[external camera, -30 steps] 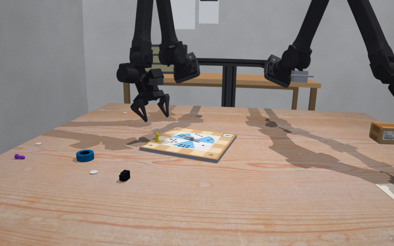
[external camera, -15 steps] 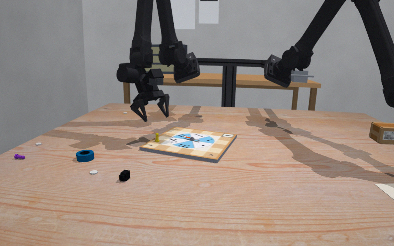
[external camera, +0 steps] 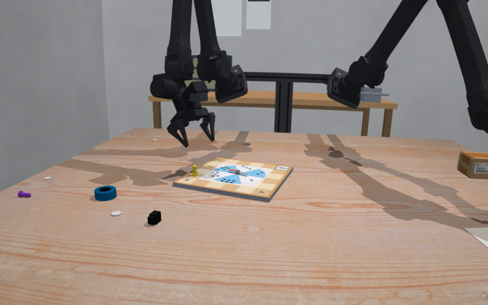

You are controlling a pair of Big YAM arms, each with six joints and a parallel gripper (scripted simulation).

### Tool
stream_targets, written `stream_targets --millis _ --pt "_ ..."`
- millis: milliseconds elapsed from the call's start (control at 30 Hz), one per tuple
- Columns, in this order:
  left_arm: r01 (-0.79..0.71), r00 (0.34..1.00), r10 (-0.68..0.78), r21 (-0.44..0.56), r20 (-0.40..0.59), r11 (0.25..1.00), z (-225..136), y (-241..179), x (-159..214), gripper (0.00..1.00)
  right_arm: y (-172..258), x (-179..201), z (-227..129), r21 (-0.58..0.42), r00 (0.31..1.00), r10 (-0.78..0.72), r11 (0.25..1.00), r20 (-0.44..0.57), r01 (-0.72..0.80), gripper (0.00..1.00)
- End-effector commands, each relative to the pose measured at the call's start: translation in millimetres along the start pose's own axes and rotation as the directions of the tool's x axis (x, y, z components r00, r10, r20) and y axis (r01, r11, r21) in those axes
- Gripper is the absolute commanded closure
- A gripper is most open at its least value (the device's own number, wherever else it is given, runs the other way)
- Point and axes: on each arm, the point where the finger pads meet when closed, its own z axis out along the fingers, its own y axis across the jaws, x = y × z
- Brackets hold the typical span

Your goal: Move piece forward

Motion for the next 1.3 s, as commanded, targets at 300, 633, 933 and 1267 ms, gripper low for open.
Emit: stream_targets --millis 300,633,933,1267 --pt "-0.187 0.967 0.243 0.445 -0.073 0.876 -104 -192 -32 0.0 34 -57 -27 0.011 1.0 0.013 1.0 0.023 -0.014 0.0" --pt "-0.267 0.925 0.38 0.759 0.028 0.594 -233 -297 -32 0.0 58 -91 -44 0.016 1.0 0.012 1.0 0.028 -0.012 0.0" --pt "-0.337 0.884 0.423 0.9 0.201 0.278 -352 -345 -29 0.0 69 -113 -54 0.02 0.999 0.02 1.0 0.037 -0.021 0.0" --pt "-0.398 0.845 0.341 0.91 0.413 -0.114 -495 -360 -19 0.0 82 -132 -62 0.026 0.999 0.009 1.0 0.031 -0.01 0.0"
